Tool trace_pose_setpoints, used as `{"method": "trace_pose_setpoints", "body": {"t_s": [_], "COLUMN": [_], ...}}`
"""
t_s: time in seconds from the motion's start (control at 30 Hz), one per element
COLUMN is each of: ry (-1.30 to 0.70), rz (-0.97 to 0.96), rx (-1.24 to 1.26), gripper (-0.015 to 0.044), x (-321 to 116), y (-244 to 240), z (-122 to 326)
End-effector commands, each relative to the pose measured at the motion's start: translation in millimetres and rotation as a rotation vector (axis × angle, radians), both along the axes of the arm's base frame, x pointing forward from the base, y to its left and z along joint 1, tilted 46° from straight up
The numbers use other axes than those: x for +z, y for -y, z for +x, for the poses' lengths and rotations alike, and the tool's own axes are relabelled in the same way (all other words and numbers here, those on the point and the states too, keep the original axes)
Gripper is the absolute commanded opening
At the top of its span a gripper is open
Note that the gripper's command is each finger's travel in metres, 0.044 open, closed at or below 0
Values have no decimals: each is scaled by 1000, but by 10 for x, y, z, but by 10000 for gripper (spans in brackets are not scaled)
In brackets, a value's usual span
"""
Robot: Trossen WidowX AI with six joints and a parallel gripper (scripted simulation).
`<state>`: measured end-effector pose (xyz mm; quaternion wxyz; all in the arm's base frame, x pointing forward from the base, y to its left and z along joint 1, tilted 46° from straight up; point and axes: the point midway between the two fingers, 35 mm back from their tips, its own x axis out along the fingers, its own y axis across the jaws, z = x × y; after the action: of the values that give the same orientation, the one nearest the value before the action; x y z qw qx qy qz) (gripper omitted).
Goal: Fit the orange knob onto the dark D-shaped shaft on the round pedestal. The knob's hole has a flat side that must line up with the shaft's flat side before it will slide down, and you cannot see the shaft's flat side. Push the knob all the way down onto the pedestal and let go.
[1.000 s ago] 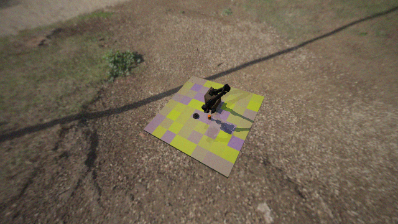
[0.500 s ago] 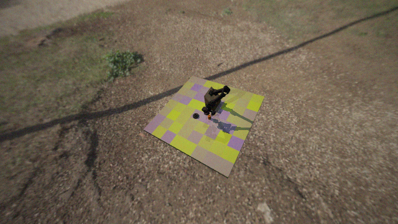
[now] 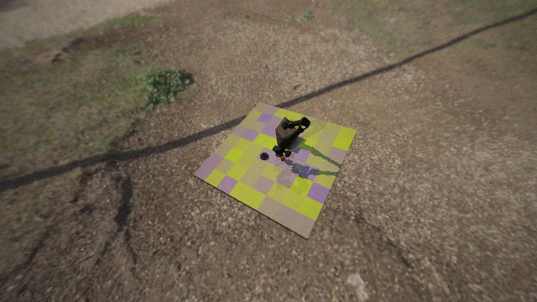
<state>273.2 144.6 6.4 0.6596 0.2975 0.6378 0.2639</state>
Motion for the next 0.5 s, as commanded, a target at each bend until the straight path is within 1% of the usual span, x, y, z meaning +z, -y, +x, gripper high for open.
{"method": "trace_pose_setpoints", "body": {"t_s": [0.0,0.47], "ry": [-12,-13], "rz": [-6,-6], "rx": [-2,-2], "gripper": [440,440], "x": [-83,-237], "y": [-49,-213], "z": [-5,6]}}
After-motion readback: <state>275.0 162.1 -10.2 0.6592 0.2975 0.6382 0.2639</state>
